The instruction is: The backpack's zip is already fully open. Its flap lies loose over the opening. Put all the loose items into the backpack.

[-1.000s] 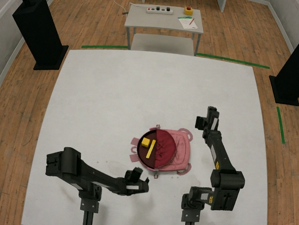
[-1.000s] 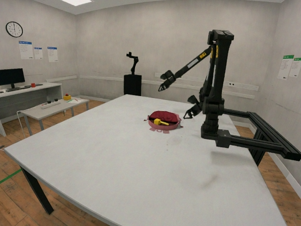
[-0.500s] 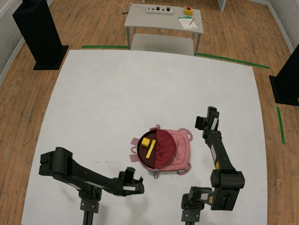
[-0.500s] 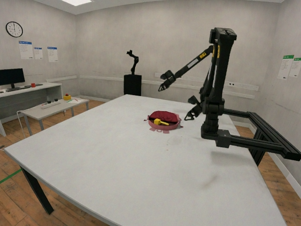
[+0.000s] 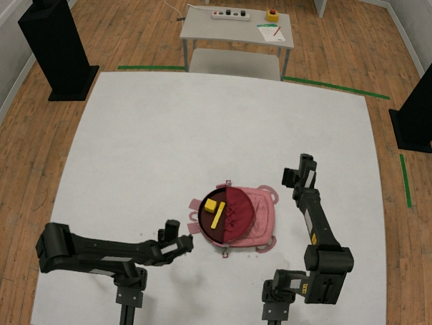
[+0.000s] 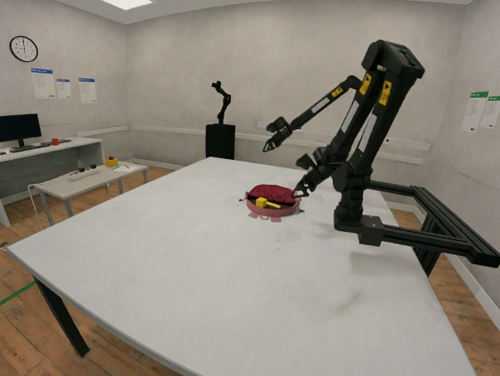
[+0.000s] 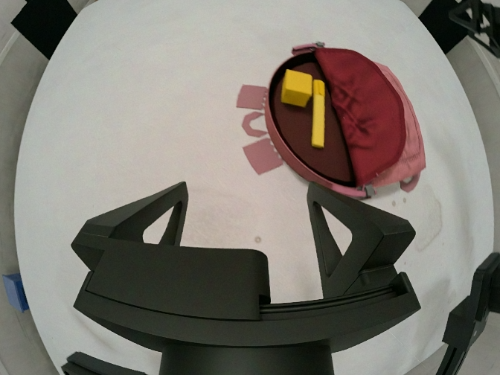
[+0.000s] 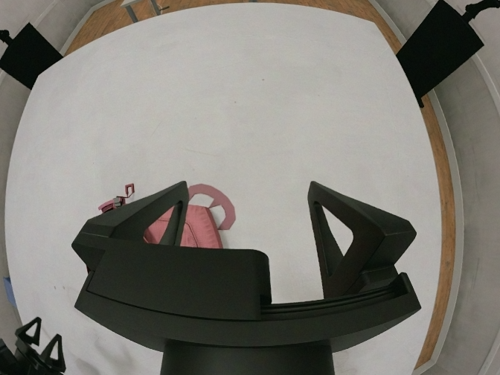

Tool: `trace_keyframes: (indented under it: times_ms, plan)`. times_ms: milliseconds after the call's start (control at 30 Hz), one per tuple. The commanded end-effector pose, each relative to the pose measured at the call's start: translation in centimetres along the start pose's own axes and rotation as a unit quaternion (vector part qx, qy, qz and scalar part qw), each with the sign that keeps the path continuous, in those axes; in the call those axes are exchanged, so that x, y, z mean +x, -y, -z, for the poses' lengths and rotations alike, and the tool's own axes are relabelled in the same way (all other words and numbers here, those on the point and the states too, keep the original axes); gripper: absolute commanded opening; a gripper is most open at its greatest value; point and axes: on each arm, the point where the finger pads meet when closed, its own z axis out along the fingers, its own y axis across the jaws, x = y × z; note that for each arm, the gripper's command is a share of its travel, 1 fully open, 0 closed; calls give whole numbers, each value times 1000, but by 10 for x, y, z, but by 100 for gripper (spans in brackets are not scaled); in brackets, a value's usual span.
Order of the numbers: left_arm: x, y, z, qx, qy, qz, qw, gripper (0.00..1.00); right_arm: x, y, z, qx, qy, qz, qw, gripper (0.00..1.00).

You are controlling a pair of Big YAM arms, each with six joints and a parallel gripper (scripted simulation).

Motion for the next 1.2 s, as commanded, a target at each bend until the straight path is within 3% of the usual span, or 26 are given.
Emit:
trace_keyframes:
  times_ms: [0, 200, 1167]
  plan:
    - [-31, -13, -7, 18, 10, -25, 999, 90, -26, -1, 3, -1, 25, 1, 1000, 90]
    - [-89, -30, -17, 15, 36, -9, 999, 90, -26, -1, 3, -1, 25, 1, 1000, 90]
    - [-198, -151, -62, -34, 44, 15, 998, 90, -26, -1, 3, -1, 25, 1, 1000, 90]
